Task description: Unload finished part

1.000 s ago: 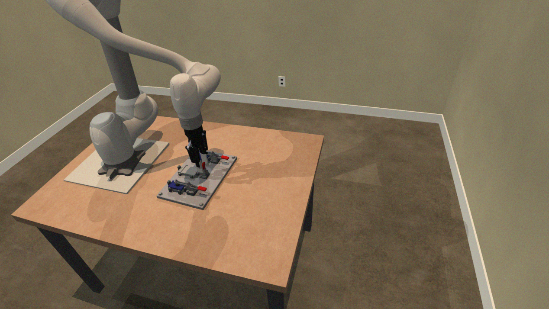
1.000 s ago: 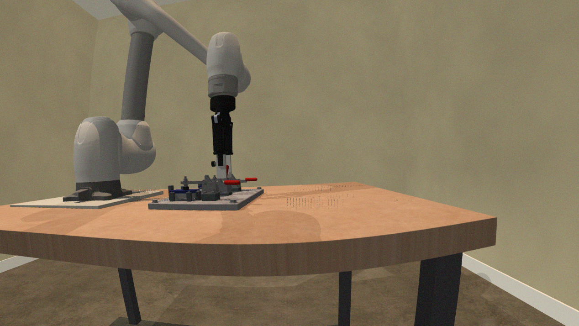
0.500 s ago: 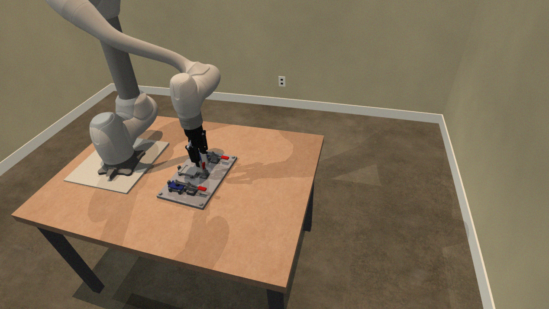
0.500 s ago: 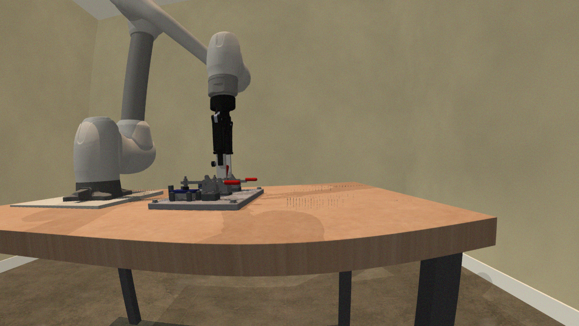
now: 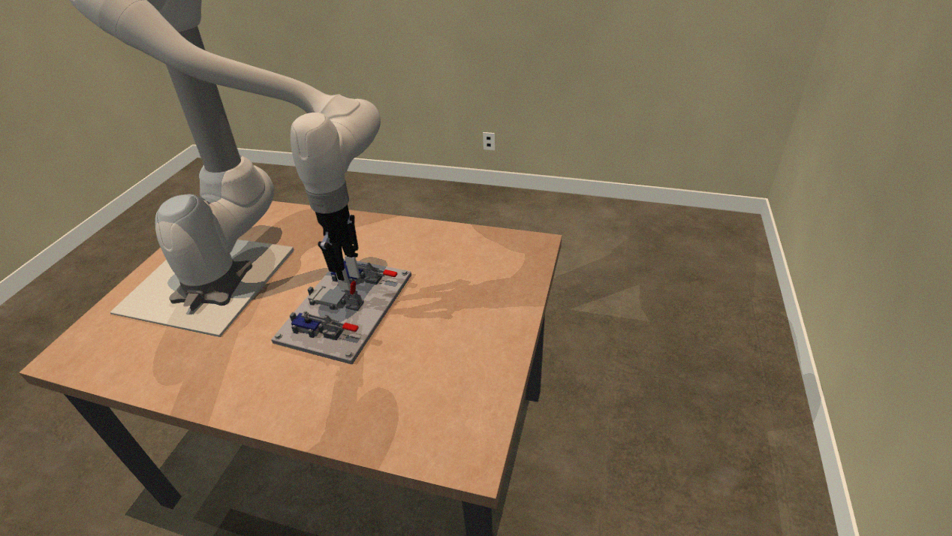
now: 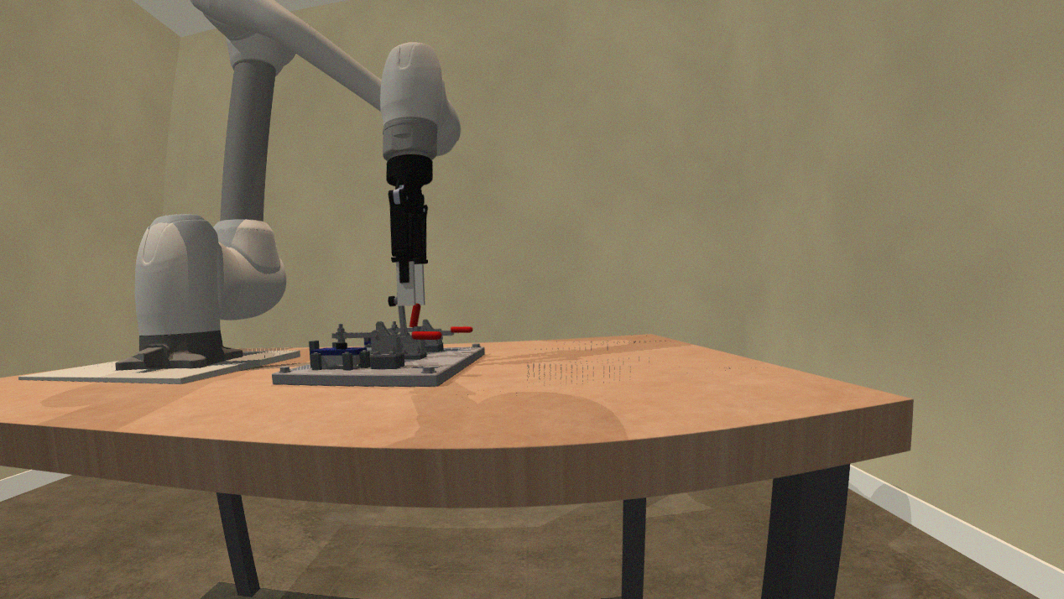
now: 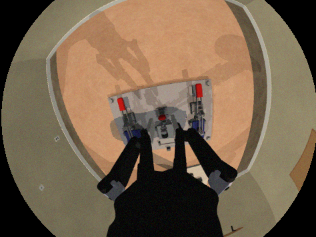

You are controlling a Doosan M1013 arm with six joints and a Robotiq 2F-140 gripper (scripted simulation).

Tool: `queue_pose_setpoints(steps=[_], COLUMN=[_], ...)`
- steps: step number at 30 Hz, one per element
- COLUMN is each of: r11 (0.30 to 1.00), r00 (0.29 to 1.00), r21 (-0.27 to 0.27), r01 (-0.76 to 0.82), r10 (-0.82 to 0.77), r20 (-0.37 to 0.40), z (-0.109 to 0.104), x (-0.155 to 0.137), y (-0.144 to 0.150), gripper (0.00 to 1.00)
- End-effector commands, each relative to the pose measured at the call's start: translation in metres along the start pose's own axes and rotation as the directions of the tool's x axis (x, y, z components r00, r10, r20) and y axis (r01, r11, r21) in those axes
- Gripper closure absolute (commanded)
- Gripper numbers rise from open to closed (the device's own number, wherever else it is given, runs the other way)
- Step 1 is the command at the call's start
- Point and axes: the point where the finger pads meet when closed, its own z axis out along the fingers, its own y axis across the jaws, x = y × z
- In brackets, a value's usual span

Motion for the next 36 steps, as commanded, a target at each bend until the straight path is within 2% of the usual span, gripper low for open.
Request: queue_pose_setpoints(steps=[1,8,36], r11=[1.0,1.0,1.0], r00=[1.0,1.0,1.0], r21=[0.0,0.0,0.0], r01=[0.0,0.0,0.0], r10=[0.0,0.0,0.0], r20=[0.0,0.0,0.0], z=[-0.006,-0.016,-0.017], x=[0.0,0.0,0.0], y=[0.0,0.0,0.0], gripper=[0.72,0.72,0.72])
